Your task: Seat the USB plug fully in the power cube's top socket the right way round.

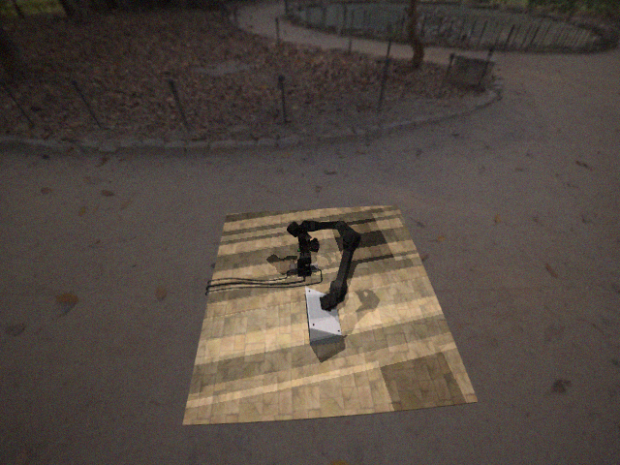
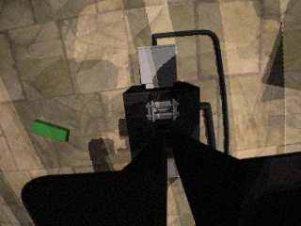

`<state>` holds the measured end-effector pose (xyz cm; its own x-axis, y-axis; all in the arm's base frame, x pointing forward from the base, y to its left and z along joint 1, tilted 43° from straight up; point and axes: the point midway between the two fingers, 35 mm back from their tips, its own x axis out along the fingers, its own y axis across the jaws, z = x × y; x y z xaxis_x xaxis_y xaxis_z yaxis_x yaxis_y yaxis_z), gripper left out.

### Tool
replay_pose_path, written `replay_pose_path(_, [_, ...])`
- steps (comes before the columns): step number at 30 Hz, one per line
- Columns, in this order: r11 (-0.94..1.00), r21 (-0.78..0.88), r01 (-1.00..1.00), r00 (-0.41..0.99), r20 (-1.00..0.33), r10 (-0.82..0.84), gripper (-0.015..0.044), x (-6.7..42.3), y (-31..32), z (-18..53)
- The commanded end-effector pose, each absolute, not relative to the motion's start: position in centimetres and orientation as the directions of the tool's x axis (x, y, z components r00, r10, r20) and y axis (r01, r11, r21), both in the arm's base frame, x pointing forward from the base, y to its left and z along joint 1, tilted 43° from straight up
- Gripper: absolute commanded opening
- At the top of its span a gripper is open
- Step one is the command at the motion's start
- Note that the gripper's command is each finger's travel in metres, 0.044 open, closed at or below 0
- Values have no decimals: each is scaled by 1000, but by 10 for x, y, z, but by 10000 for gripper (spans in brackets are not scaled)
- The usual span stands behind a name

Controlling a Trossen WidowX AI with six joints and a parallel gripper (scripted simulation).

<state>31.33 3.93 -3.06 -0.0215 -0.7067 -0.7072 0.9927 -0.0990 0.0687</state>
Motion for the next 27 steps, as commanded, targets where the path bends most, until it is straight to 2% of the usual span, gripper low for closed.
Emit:
replay_pose_path(1, [-103,70,992,-24,-701,-713,0,313,38,-31])
replay_pose_path(27, [-105,71,992,-29,-678,-734,0,312,34,-32])
